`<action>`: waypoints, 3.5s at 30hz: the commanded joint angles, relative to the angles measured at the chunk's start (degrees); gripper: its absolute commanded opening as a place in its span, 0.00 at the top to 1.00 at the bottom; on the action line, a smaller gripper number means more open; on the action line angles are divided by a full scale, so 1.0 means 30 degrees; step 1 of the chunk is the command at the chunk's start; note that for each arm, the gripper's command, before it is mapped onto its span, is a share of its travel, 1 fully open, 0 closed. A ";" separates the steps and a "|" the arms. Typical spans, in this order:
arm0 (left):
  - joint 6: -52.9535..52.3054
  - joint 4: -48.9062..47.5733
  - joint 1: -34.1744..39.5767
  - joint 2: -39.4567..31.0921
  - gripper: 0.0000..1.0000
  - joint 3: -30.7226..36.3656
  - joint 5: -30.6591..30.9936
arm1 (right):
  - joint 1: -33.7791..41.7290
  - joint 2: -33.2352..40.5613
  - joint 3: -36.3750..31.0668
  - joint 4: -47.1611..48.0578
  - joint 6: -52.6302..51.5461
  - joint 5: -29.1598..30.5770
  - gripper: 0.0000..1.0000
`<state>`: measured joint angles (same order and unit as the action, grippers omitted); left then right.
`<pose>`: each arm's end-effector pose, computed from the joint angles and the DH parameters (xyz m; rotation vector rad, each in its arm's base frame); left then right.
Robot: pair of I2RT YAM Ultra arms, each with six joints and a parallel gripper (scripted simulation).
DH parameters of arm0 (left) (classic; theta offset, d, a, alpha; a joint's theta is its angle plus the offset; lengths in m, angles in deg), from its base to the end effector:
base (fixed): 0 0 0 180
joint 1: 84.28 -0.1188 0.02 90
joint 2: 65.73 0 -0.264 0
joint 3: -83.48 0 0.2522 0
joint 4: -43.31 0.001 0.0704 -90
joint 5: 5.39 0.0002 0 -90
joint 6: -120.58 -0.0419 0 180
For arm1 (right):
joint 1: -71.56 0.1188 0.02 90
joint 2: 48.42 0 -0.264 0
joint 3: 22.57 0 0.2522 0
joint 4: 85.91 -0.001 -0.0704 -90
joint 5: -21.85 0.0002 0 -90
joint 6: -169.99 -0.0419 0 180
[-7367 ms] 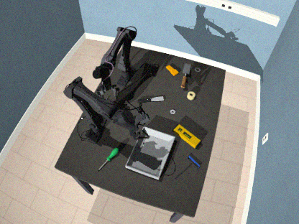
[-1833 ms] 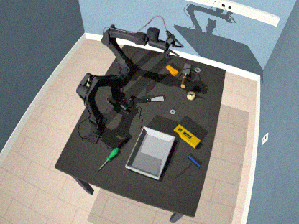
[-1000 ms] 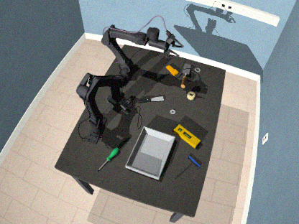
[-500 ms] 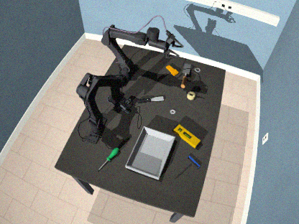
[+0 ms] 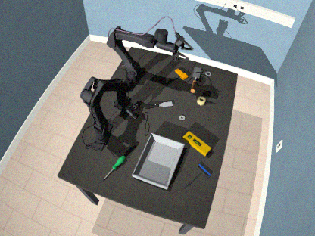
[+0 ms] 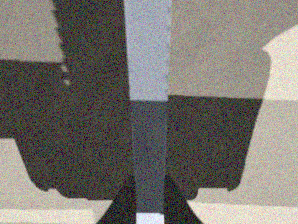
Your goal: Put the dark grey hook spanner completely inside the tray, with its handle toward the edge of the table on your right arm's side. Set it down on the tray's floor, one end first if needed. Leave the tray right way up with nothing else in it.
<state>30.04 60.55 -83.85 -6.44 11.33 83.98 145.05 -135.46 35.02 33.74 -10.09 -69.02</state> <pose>0.2430 -0.0004 0.3931 0.0056 1.6472 0.0105 0.0627 0.2173 0.1462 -0.4511 -3.0943 -0.0088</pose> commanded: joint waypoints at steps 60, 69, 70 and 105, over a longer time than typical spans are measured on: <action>0.0297 0.1260 1.7194 -0.0780 0.00 0.4504 -0.0188 | -2.6895 -0.6727 1.4323 -0.7532 0.1924 0.0059 0.92; 0.0354 0.1529 1.8167 -0.0829 0.00 0.4768 -0.0306 | -2.7588 -0.8217 1.6356 -0.7997 0.1399 0.0052 0.92; 0.0358 0.1531 1.8175 -0.0830 0.00 0.4769 -0.0312 | -2.7621 -0.8300 1.6473 -0.8016 0.1392 0.0052 0.92; 0.0239 0.1325 1.8079 -0.0693 0.00 0.4565 -0.0172 | -2.7368 -0.9716 1.2165 -0.2237 0.1398 0.0051 0.92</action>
<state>30.24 62.32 -29.86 -6.44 25.36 83.66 62.39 -164.05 72.09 25.15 -5.43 -68.93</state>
